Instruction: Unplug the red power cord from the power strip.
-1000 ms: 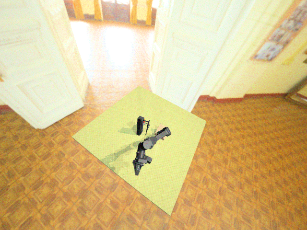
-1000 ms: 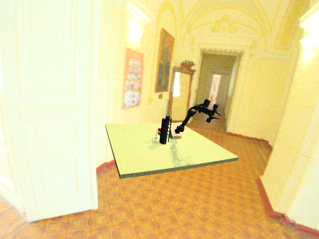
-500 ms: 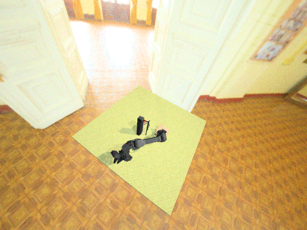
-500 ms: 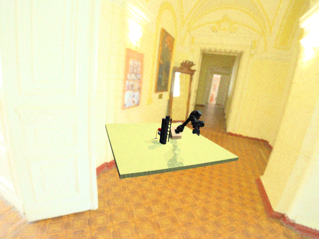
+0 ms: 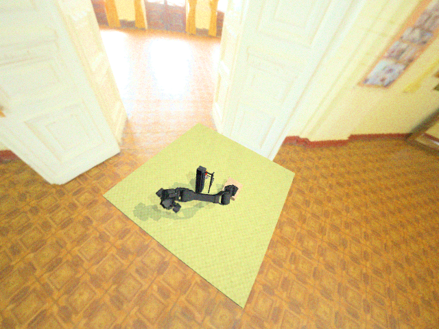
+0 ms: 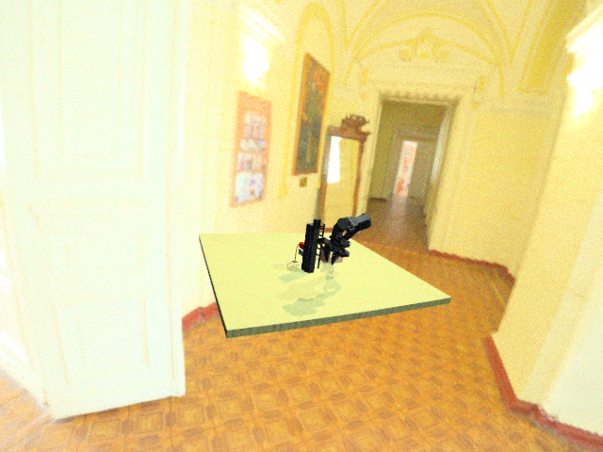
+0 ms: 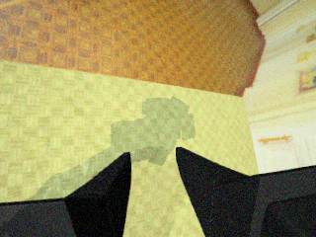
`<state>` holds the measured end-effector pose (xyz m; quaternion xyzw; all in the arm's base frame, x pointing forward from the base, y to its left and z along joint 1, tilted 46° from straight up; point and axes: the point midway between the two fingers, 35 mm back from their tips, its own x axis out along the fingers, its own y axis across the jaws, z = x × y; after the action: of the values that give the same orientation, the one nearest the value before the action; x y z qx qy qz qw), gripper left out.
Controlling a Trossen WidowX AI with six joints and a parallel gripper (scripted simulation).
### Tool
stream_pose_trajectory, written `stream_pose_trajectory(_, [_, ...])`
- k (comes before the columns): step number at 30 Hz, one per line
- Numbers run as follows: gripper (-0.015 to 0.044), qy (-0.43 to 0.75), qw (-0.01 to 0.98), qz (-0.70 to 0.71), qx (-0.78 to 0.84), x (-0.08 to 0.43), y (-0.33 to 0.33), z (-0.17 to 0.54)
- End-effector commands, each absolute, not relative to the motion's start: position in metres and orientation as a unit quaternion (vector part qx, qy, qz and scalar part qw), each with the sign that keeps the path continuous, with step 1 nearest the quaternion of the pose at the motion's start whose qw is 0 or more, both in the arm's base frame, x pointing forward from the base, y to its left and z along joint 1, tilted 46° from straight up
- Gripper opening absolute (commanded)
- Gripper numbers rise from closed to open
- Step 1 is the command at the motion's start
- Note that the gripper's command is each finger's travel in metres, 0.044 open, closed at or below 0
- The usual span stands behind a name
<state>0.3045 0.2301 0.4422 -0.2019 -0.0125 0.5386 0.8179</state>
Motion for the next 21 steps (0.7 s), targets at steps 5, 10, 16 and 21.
stream_pose_trajectory(5, [0.0160,0.251,0.859,0.445,-0.033,0.371,0.166,0.335])
stream_pose_trajectory(10, [0.0160,0.383,0.850,0.350,0.090,0.390,0.114,0.276])
stream_pose_trajectory(16, [0.0160,0.499,0.804,0.214,0.243,0.395,0.046,0.213])
stream_pose_trajectory(21, [0.0160,0.566,0.730,0.090,0.373,0.382,-0.009,0.166])
